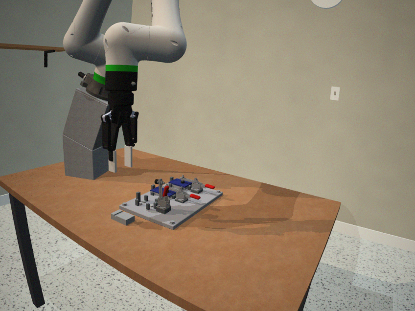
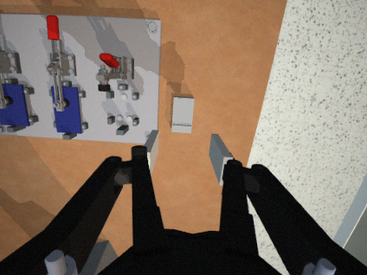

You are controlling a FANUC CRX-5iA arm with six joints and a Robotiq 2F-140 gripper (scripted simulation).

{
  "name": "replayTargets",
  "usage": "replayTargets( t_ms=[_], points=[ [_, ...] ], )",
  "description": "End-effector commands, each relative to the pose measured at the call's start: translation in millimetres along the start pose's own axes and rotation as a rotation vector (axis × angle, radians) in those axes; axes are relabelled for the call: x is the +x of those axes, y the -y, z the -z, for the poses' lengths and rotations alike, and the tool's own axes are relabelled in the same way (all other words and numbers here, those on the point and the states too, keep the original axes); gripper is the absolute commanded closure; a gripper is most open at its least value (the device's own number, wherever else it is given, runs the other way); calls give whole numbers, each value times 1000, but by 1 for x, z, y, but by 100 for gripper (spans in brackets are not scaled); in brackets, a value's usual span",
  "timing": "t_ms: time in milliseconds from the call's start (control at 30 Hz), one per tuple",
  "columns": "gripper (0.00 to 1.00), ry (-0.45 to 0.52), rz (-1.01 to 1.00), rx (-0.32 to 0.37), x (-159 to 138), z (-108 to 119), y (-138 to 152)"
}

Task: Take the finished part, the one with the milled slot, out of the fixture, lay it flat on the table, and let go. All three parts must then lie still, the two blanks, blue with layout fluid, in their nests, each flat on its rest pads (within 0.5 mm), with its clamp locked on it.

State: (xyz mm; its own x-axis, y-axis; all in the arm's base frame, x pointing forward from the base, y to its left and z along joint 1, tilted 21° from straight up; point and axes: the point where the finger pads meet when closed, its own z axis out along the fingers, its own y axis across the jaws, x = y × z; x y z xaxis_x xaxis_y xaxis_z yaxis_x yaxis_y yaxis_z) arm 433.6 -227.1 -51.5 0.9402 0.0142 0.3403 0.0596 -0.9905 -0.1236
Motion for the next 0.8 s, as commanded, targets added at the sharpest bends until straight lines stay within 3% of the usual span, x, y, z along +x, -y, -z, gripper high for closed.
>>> replayTargets(
  t_ms=[0, 767],
  points=[
    [60, 0, 0, 0, 0, 5, 0],
    [60, 0, 0, 0, 0, 8, 0]
  ],
)
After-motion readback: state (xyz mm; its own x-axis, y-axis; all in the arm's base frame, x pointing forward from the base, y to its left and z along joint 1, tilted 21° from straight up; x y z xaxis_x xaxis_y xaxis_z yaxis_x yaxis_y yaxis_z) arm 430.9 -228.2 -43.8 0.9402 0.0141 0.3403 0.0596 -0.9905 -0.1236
